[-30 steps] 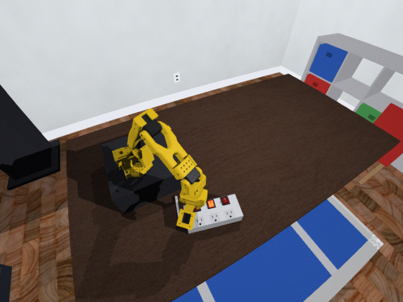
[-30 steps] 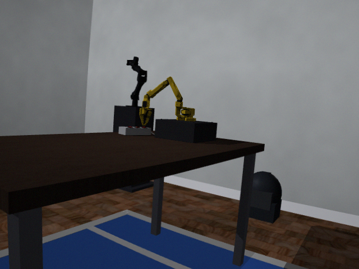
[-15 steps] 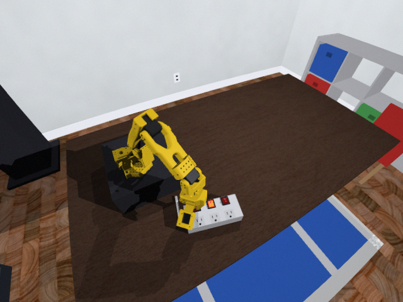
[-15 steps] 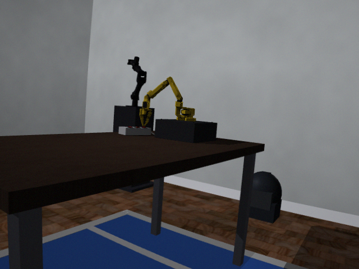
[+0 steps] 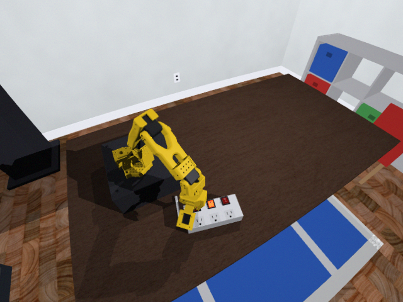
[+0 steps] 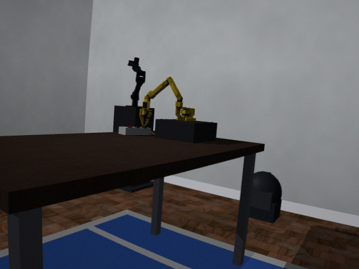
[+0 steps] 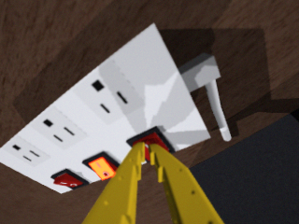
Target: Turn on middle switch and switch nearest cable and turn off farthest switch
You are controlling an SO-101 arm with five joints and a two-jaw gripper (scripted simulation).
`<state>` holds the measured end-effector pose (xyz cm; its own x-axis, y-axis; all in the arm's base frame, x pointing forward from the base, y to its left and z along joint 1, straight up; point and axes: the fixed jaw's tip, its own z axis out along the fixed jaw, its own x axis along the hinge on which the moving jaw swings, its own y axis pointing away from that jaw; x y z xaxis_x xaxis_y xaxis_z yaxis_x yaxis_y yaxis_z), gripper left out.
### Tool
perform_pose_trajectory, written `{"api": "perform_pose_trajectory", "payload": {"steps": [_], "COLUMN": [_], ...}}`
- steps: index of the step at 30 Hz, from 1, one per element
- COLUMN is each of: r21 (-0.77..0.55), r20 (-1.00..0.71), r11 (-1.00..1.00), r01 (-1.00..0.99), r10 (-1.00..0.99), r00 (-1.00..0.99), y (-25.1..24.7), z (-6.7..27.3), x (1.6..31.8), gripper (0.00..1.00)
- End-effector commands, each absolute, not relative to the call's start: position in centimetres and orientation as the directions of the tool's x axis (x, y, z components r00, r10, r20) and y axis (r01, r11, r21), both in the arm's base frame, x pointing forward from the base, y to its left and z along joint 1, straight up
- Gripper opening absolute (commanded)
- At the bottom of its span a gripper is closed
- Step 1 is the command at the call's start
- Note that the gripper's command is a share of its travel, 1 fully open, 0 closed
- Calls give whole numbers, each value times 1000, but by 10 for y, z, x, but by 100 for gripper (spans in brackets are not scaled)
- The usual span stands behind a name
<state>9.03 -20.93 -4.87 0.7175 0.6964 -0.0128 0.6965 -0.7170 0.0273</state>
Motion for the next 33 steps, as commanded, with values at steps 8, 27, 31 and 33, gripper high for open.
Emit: {"api": "perform_pose_trajectory", "payload": {"steps": [8, 27, 31, 33], "r21": [2, 2, 2, 2], "r20": [-1, -1, -1, -1], "r11": [-724, -725, -725, -725], "r01": [690, 689, 689, 688], "r10": [690, 689, 689, 688], "r00": [724, 725, 725, 725], "y": [-204, -206, -206, -206], "z": [-60, -45, -41, -39], "x": [87, 88, 88, 88], "gripper": [0, 0, 0, 0]}}
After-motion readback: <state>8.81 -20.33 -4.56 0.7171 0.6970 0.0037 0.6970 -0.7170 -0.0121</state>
